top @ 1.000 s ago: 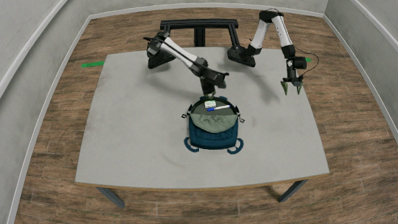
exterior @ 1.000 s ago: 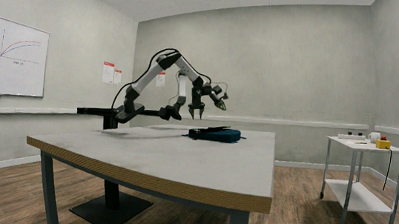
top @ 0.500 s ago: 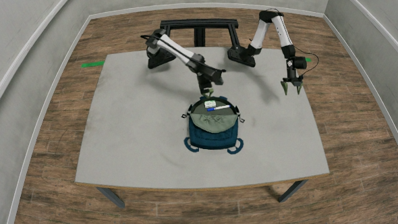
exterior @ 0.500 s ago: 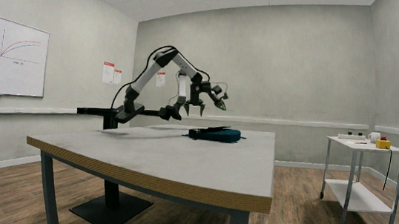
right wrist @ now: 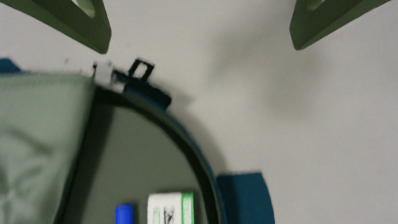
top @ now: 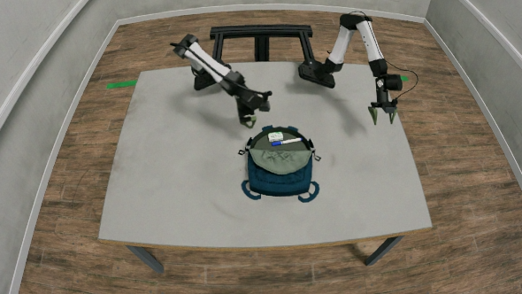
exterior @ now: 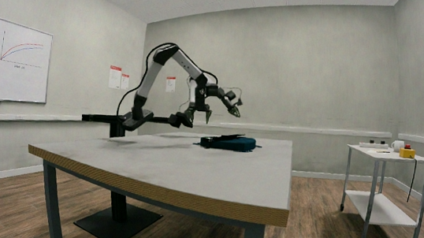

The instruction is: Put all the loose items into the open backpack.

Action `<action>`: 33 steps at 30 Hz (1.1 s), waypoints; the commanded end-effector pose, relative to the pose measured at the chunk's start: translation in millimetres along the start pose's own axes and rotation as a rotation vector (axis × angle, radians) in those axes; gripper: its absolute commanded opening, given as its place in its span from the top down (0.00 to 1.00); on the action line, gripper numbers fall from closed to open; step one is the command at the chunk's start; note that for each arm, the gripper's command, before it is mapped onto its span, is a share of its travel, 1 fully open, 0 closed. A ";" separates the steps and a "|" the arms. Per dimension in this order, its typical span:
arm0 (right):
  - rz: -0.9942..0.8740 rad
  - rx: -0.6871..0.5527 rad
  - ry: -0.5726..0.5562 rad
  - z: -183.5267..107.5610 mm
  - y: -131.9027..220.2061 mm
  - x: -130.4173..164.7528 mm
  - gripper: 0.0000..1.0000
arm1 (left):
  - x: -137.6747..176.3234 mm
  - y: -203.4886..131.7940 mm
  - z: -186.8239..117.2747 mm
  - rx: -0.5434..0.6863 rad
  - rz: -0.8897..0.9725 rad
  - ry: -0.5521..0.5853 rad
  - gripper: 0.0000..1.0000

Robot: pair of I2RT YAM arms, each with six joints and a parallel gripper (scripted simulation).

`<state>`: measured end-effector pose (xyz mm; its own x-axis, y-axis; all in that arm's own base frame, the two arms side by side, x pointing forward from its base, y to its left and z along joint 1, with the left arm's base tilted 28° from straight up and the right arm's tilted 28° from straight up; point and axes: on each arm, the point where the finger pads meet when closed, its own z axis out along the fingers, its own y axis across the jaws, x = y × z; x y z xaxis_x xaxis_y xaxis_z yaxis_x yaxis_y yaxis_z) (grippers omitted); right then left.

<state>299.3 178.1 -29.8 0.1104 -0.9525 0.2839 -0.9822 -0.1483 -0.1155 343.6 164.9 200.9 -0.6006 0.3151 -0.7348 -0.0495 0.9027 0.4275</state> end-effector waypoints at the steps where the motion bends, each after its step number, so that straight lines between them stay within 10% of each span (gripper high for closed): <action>1: -0.018 0.039 -0.023 -9.7 -4.5 19.7 0.10 | -4.0 0.7 -1.5 -0.003 0.002 -0.011 0.10; 16: -0.024 0.027 -0.027 -21.3 13.7 89.9 0.10 | -4.0 0.7 -1.5 -0.003 0.002 -0.011 0.10; 33: 0.512 0.295 -0.181 -56.2 -1.6 192.6 0.10 | -4.0 0.7 -1.5 -0.003 0.002 -0.011 0.10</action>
<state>305.9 14.6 67.9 -0.2607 -0.9635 0.0605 -0.8883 0.2148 -0.4059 343.6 164.9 200.9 -0.6006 0.3151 -0.7348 -0.0495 0.9027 0.4275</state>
